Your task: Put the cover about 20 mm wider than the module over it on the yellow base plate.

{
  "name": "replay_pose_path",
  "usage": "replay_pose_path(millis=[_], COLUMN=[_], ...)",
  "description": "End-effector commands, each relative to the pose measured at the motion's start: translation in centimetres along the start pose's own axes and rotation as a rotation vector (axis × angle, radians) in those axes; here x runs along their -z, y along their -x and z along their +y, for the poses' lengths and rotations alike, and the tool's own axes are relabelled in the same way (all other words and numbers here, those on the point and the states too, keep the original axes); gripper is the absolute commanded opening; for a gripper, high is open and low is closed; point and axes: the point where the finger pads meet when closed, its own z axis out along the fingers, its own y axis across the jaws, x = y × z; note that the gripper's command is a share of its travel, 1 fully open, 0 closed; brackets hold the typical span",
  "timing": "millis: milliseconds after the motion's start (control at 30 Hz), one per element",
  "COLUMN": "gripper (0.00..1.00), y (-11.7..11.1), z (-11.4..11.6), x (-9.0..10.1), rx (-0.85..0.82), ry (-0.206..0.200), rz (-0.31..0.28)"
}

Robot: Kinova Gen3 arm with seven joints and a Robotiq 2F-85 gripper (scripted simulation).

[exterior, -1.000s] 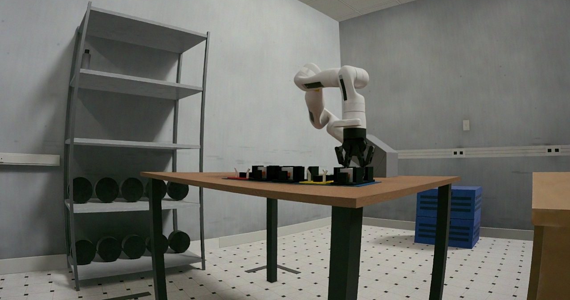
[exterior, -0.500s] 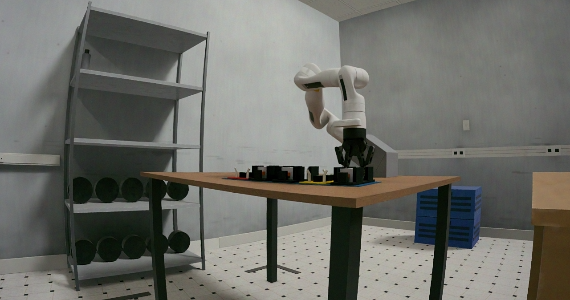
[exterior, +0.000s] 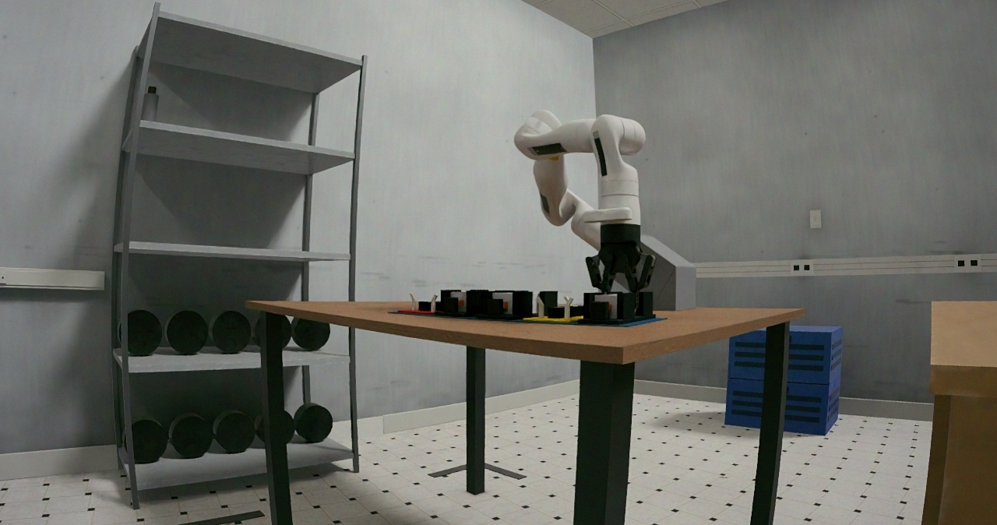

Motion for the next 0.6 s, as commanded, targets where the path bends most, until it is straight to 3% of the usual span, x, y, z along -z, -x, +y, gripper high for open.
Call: replay_pose_path(millis=[0,400,567], gripper=[0.0,0.0,0.0], y=[-0.1,-0.1,-0.1], z=[0.0,0.0,0.0], x=[0.1,3.1,3.1], rx=[0.0,0.0,0.0], ry=[-0.001,-0.001,-0.001], rz=[0.002,0.002,0.002])
